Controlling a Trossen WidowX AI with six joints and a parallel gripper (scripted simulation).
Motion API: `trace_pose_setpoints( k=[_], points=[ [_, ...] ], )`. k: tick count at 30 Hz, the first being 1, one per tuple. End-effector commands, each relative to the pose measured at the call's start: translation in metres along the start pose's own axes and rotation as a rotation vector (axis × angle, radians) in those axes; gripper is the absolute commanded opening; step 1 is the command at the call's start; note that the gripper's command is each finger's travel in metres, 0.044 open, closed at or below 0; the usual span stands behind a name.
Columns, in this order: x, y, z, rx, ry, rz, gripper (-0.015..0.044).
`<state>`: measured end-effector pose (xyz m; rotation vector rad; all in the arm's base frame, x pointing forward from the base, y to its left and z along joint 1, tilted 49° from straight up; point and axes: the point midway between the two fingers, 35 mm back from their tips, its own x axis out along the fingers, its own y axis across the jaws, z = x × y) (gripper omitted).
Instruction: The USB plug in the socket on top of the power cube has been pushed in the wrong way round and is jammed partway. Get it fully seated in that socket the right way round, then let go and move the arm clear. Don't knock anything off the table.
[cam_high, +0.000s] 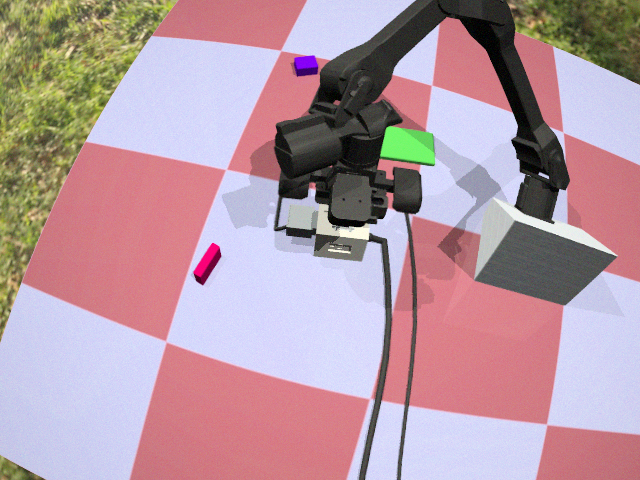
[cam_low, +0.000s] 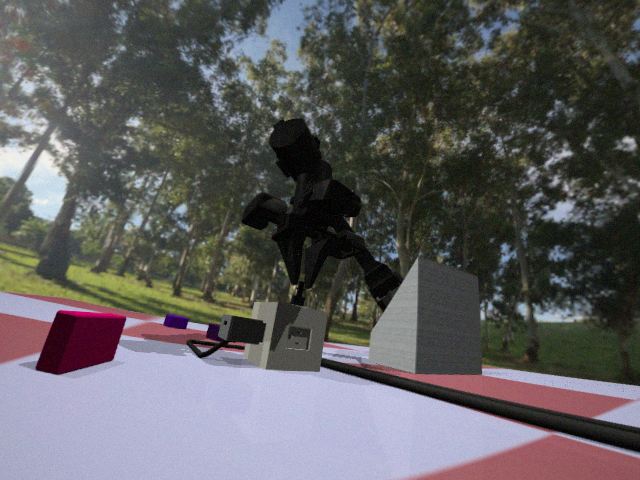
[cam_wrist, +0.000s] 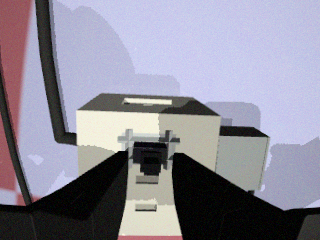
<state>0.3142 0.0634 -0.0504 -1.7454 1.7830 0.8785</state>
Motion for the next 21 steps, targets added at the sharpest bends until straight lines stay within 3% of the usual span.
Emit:
trace_pose_setpoints(
  k=[1, 21],
  points=[
    [0.0, 0.0, 0.0, 0.0, 0.0, 0.0, 0.0095],
    [-0.011, 0.0, 0.001, 0.0, -0.001, 0.0, 0.0095]
  ],
)
